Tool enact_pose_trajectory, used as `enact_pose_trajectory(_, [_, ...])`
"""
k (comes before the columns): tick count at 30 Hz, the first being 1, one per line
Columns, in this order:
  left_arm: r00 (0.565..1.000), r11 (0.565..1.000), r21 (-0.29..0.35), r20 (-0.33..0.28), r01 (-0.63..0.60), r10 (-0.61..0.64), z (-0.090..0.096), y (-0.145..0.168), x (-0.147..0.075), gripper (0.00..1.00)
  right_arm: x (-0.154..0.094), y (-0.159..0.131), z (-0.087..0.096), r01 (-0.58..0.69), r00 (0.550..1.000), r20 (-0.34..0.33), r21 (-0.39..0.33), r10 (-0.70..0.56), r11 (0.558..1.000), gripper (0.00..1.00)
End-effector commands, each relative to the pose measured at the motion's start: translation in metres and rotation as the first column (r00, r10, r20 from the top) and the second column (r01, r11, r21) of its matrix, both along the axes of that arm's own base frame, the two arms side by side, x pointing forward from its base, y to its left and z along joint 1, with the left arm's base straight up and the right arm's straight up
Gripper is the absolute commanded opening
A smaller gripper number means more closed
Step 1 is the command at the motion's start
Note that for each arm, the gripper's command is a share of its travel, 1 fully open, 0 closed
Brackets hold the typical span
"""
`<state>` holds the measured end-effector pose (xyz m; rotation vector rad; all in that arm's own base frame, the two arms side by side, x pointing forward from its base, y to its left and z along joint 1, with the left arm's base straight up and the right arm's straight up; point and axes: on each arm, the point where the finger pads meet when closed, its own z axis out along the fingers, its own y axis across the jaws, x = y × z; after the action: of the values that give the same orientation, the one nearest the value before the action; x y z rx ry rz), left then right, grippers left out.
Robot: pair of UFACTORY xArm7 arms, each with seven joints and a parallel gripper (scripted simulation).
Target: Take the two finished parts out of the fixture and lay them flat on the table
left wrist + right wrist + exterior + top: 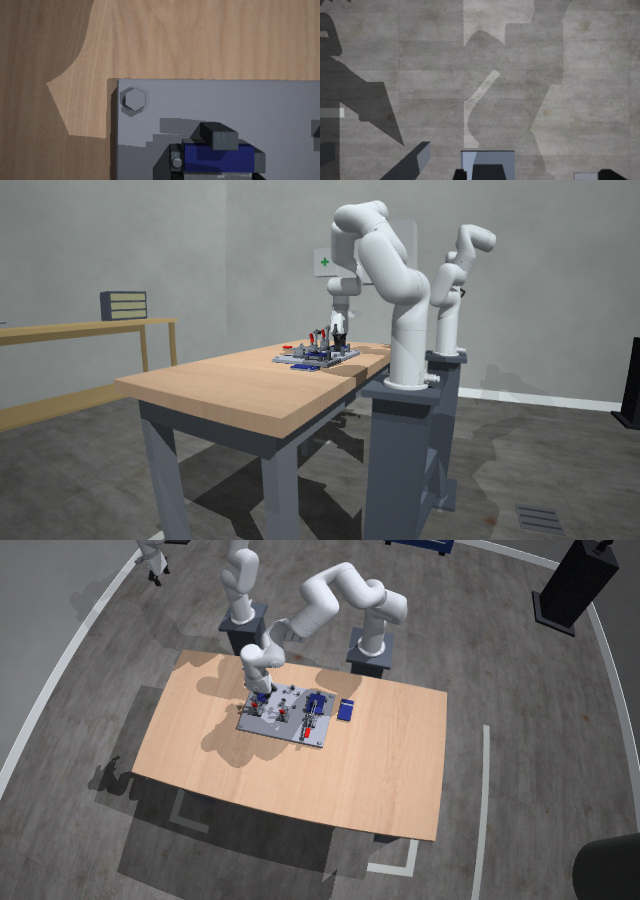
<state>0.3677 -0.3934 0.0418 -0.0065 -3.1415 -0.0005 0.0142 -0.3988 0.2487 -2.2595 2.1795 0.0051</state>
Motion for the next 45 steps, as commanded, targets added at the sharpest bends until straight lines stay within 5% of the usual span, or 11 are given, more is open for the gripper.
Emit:
enact_pose_trajectory(1, [1.0,1.0,-0.003,0.003,0.0,0.0,0.002,-0.001,0.001,0.0,0.0,-0.001,0.001,0.0,1.0,0.001,-0.004,0.0,1.0,1.0])
enact_pose_trajectory(45, [1.0,1.0,-0.003,0.003,0.0,0.0,0.029,-0.001,0.001,0.0,0.0,-0.001,0.001,0.0,1.0,0.001,-0.004,0.0,1.0,1.0])
